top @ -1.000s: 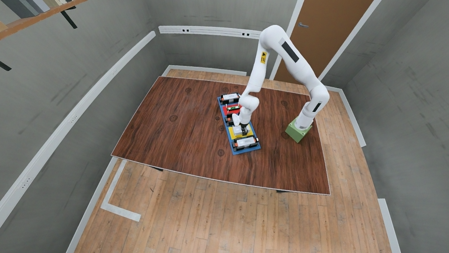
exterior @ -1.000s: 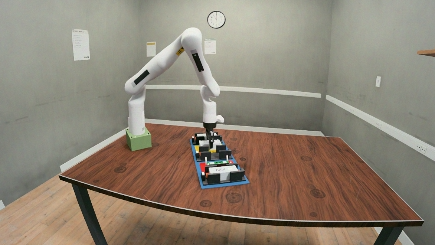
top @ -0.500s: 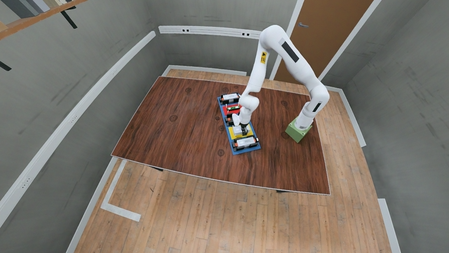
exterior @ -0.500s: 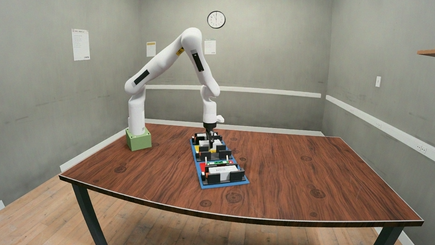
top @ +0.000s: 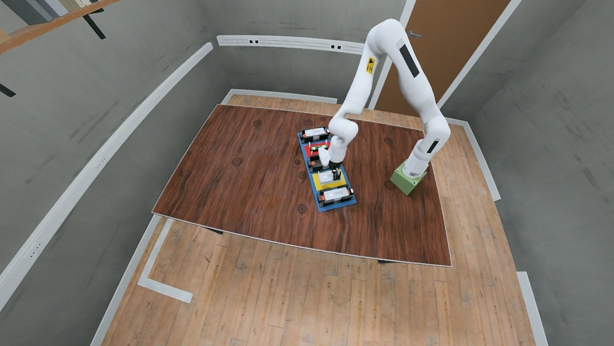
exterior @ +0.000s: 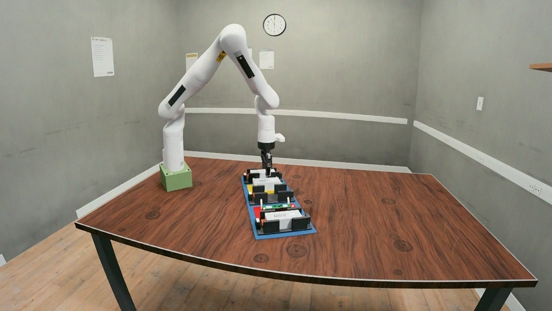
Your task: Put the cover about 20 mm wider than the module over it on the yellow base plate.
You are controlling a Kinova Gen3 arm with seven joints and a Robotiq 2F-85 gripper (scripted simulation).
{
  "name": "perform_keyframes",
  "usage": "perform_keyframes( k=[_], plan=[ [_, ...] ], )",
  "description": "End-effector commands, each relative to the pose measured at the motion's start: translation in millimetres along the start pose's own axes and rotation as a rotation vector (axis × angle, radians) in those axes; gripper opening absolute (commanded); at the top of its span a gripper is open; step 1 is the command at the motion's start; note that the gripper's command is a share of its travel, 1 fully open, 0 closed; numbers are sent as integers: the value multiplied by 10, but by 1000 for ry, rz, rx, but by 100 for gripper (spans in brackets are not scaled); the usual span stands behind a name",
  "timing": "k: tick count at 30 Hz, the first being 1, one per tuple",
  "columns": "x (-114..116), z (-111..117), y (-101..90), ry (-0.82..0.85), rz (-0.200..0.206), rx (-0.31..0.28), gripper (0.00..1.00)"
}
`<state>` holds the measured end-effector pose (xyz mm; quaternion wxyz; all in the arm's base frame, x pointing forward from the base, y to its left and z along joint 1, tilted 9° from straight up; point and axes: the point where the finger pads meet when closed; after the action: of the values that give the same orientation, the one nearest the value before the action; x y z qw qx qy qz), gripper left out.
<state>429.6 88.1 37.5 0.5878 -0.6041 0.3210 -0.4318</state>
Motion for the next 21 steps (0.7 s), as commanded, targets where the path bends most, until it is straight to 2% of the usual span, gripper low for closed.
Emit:
perform_keyframes(
  k=[1, 3, 13, 21],
  plan=[
    [0, 6, -8, 0, 0, 1, 100],
    [0, 6, -8, 0, 0, 1, 100],
    [0, 6, -608, 0, 0, 1, 100],
    [0, 5, -597, 0, 0, 1, 100]
  ],
)
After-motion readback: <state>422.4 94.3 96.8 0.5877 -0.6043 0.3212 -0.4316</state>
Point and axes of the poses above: the point where the finger pads meet when closed, its own y axis out along the fingers, its own x axis across the jaws, z = x × y, and after that the axes turned 1 degree about -y, right-handed
